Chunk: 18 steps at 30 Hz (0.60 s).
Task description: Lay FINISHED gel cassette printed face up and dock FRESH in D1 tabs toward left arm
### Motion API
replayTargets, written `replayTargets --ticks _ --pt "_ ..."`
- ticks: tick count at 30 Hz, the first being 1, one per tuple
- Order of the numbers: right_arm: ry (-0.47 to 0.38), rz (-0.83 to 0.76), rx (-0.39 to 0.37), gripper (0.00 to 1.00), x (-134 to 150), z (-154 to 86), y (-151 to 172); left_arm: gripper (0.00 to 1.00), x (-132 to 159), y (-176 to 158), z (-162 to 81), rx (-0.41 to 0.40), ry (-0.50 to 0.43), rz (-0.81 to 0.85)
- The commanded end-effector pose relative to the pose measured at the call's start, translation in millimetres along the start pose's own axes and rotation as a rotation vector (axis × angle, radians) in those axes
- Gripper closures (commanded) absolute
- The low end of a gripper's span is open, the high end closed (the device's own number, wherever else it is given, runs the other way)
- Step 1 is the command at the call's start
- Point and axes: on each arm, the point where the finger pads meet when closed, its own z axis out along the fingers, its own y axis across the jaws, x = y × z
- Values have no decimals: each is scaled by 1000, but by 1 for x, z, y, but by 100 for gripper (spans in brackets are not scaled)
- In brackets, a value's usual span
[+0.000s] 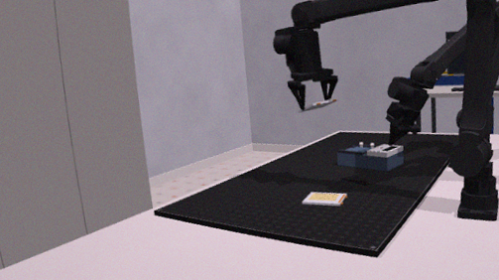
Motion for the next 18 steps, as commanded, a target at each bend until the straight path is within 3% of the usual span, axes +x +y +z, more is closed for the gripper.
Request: replayTargets --ticks 1,5,18 --pt "131 -70 -111 100 49 39 51 100 3 2 -12 -15 -27 8" --pt "131 -70 -111 100 49 39 51 100 3 2 -12 -15 -27 8" --pt "131 -70 -111 100 49 39 51 100 -30 -34 13 52 -55 368"
